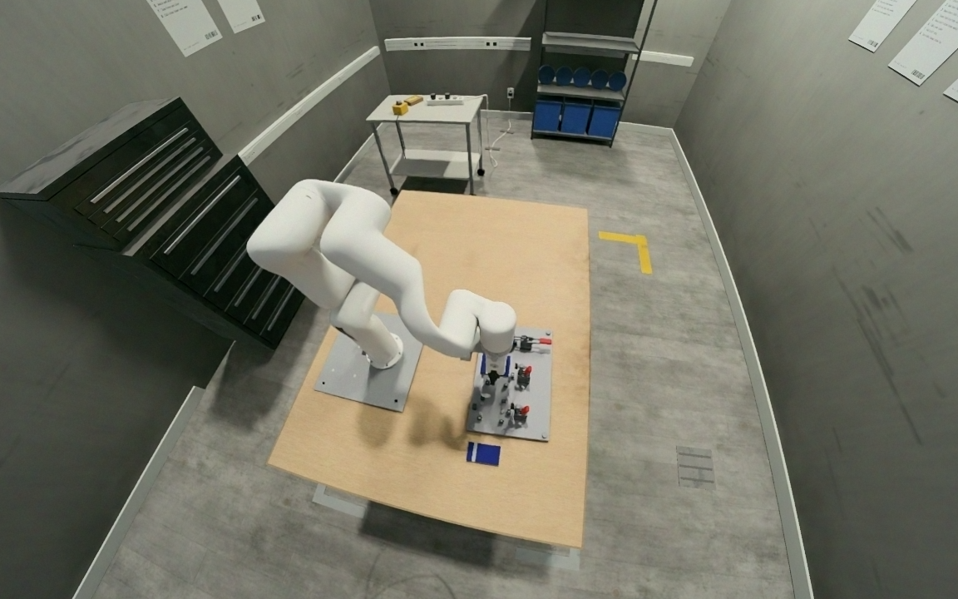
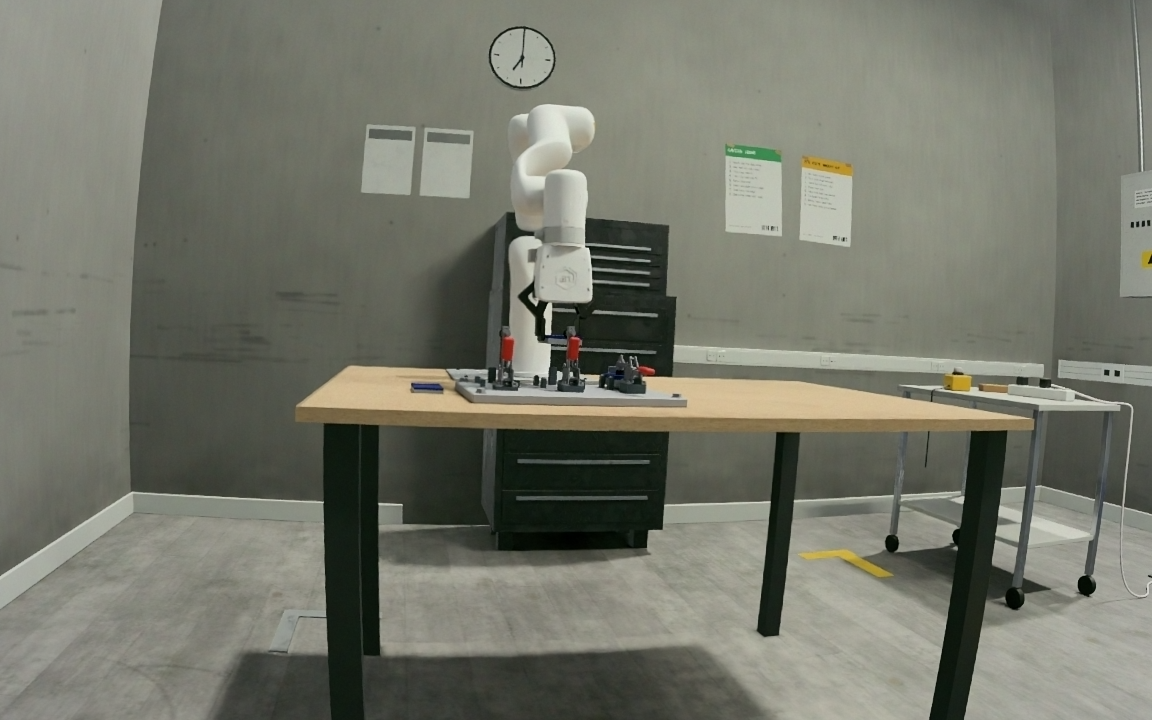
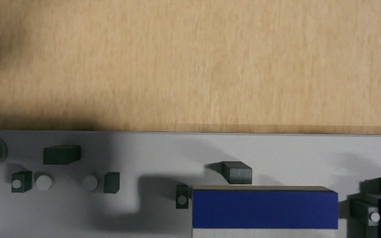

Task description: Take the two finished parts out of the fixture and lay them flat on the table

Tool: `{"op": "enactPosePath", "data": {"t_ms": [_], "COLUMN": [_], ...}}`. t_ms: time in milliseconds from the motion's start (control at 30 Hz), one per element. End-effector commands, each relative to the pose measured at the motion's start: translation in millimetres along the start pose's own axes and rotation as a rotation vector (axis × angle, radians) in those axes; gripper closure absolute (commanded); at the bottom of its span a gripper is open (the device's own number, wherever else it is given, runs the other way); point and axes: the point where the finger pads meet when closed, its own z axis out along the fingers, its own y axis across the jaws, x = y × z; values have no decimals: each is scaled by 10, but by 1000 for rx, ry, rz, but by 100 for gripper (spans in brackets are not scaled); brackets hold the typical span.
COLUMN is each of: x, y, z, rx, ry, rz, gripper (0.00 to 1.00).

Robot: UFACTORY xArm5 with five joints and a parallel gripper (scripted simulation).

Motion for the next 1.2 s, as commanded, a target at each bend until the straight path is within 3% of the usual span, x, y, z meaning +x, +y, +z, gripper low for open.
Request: {"op": "enactPosePath", "data": {"t_ms": [0, 667, 1167], "x": [-15, -15, -15], "y": [-1, 18, 211], "z": [-15, -15, -12], "rx": [0, 0, 1], "ry": [-5, -4, -4], "rz": [0, 0, 0], "gripper": [100, 100, 100]}}
